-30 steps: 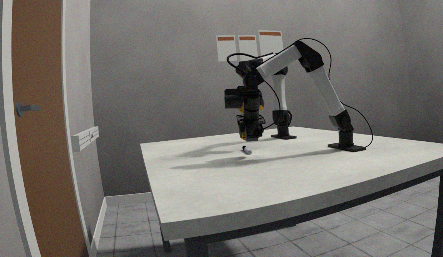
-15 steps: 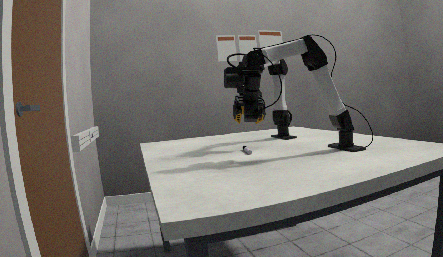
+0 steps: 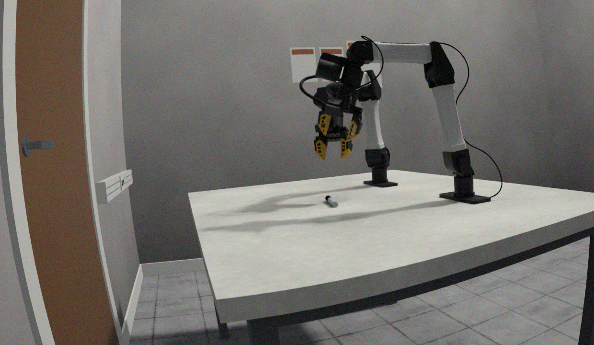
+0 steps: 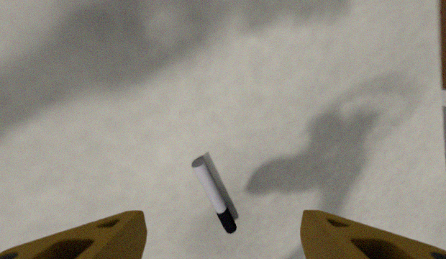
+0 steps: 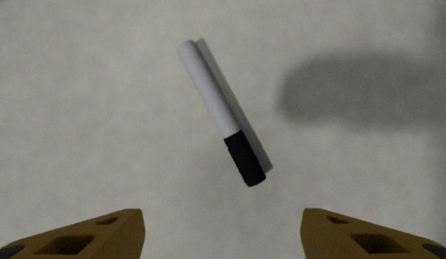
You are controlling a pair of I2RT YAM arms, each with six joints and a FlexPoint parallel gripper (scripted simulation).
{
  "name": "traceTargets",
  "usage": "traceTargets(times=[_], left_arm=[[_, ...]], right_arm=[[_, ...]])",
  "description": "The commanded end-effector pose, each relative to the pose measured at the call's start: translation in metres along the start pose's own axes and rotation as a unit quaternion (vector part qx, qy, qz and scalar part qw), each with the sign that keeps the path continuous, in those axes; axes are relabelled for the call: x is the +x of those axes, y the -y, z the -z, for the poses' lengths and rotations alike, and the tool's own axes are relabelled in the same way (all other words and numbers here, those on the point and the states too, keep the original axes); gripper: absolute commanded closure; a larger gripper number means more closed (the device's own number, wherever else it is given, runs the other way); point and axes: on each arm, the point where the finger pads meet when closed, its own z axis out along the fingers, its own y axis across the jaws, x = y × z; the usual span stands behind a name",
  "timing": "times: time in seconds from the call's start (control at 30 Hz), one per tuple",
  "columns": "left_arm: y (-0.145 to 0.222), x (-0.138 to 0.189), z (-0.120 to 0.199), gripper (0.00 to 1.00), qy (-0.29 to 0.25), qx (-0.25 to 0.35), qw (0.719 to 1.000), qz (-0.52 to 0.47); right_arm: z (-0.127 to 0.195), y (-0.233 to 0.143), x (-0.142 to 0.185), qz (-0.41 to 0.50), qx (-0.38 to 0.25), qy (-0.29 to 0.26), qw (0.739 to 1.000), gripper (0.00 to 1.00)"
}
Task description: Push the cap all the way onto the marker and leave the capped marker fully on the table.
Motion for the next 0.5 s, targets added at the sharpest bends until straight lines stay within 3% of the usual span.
traceTargets(times=[0.0, 0.03, 0.1, 0.47], left_arm=[[0.015, -0.022, 0.024, 0.35, 0.095, 0.051, 0.991, -0.074], [0.015, -0.022, 0.024, 0.35, 0.095, 0.051, 0.991, -0.074], [0.021, -0.030, 0.040, 0.35, 0.144, 0.074, 0.980, -0.115], [0.034, -0.050, 0.111, 0.35, 0.332, 0.167, 0.885, -0.279]], right_arm=[[0.002, 0.002, -0.009, -0.003, 0.005, 0.003, 1.000, 0.35], [0.002, 0.002, -0.009, -0.003, 0.005, 0.003, 1.000, 0.35], [0.000, 0.001, -0.010, -0.002, 0.004, 0.001, 1.000, 0.35], [-0.001, 0.001, -0.014, 0.000, 0.003, 0.002, 1.000, 0.35]])
